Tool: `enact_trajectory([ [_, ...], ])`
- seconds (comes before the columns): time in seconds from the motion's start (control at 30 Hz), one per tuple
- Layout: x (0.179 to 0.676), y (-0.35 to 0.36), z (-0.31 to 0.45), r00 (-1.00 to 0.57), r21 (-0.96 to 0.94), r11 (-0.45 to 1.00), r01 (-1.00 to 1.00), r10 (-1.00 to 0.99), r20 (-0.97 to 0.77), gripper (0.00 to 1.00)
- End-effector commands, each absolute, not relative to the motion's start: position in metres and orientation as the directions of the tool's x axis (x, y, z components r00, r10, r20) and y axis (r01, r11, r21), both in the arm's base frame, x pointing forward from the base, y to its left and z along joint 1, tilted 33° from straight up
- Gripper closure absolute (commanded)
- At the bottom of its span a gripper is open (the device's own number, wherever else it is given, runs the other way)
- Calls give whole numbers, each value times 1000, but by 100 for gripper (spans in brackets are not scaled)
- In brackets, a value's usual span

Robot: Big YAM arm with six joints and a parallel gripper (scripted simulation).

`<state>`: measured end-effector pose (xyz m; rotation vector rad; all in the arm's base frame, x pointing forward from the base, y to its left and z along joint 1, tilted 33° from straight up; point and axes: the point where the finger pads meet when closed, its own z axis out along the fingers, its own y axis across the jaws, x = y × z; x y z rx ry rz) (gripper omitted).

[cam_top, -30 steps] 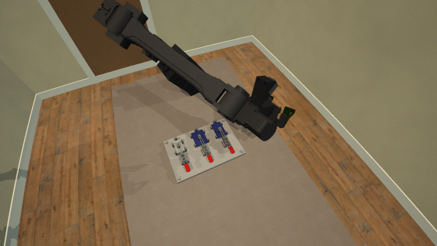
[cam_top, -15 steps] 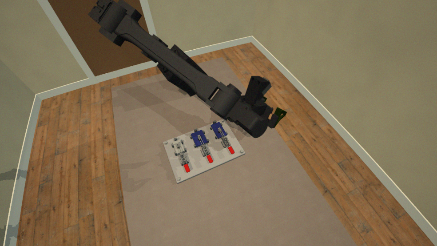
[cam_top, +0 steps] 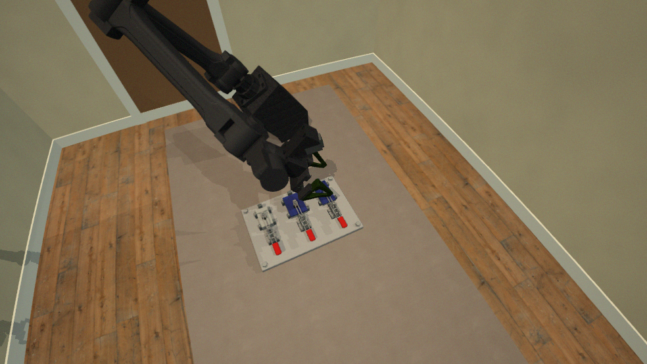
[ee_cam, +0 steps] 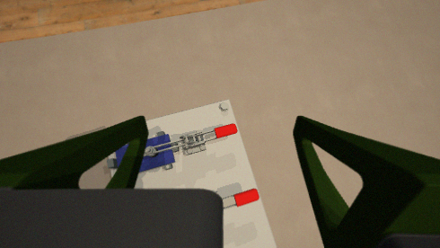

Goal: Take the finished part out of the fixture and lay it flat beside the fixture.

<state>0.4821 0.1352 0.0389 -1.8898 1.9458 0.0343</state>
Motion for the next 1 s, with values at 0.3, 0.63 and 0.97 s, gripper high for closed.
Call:
enact_trajectory([
  [0.3,385,3,38,-404,-448,480,-754,-877,-261,0],
  [0.63,377,-17,40,-467,-487,532,-692,-845,-261,0],
  [0.97,365,-17,29,-466,-472,523,-710,-851,-243,0],
])
